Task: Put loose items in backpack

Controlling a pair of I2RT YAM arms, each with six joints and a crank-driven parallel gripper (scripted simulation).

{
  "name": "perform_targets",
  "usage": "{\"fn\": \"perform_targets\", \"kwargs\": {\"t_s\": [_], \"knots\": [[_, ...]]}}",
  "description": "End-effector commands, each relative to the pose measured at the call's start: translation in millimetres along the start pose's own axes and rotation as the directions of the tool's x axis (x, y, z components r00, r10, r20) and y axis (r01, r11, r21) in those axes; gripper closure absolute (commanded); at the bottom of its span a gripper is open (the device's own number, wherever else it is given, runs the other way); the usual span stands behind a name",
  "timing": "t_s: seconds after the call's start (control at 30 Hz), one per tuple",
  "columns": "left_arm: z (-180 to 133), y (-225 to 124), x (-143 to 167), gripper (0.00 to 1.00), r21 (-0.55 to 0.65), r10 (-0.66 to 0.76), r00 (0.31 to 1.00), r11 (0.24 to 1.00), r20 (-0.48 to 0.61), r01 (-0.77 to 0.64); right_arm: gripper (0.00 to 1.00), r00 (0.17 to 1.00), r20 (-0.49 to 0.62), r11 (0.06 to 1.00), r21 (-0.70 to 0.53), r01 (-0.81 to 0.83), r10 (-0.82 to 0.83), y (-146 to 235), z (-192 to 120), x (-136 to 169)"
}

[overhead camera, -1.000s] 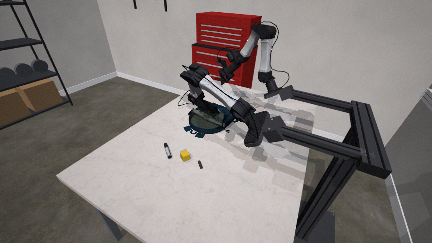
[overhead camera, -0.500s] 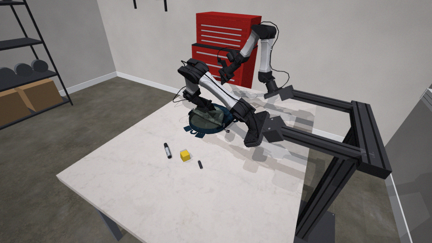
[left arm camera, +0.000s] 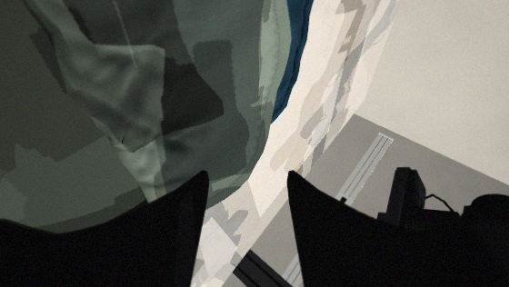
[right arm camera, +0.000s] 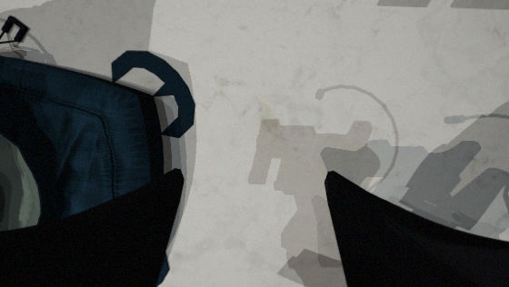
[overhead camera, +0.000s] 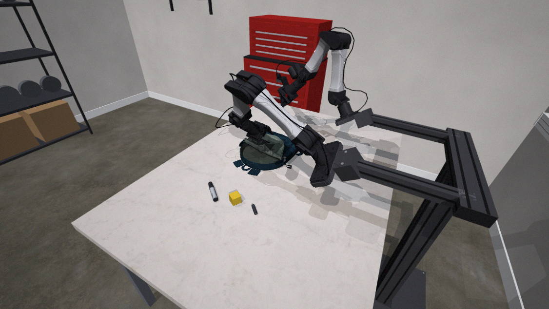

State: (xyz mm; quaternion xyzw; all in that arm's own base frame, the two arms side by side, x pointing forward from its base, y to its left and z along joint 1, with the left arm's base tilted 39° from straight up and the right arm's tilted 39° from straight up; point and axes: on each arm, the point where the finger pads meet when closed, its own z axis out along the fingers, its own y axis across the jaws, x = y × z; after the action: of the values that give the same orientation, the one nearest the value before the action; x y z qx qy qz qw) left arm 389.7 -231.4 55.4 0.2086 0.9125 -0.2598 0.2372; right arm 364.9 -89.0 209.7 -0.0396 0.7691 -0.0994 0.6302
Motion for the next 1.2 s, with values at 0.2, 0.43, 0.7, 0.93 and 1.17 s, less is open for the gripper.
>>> {"fn": "perform_targets", "kwargs": {"t_s": [0.2, 0.43, 0.7, 0.93, 1.17], "knots": [[-64, 24, -11, 0.10, -0.145, 0.058, 0.984, 0.989, 0.168, -0.034, 0.10, 1.000, 0.019, 1.000, 0.000, 0.005, -0.005, 0, -1, -7], [-114, 53, -7, 0.10, -0.290, 0.110, 0.953, 0.957, 0.283, -0.024, 0.10, 1.000, 0.019, 1.000, 0.000, 0.005, -0.005, 0, -1, -7], [-164, 82, -3, 0.10, -0.427, 0.178, 0.906, 0.904, 0.384, 0.003, 0.10, 1.000, 0.019, 1.000, 0.000, 0.005, -0.005, 0, -1, -7], [-207, 107, 0, 0.10, -0.533, 0.247, 0.854, 0.845, 0.458, 0.041, 0.10, 1.000, 0.019, 1.000, 0.000, 0.005, -0.005, 0, -1, -7], [-256, 133, 3, 0.10, -0.631, 0.338, 0.781, 0.770, 0.524, 0.090, 0.10, 1.000, 0.019, 1.000, 0.000, 0.005, -0.005, 0, -1, -7]]}}
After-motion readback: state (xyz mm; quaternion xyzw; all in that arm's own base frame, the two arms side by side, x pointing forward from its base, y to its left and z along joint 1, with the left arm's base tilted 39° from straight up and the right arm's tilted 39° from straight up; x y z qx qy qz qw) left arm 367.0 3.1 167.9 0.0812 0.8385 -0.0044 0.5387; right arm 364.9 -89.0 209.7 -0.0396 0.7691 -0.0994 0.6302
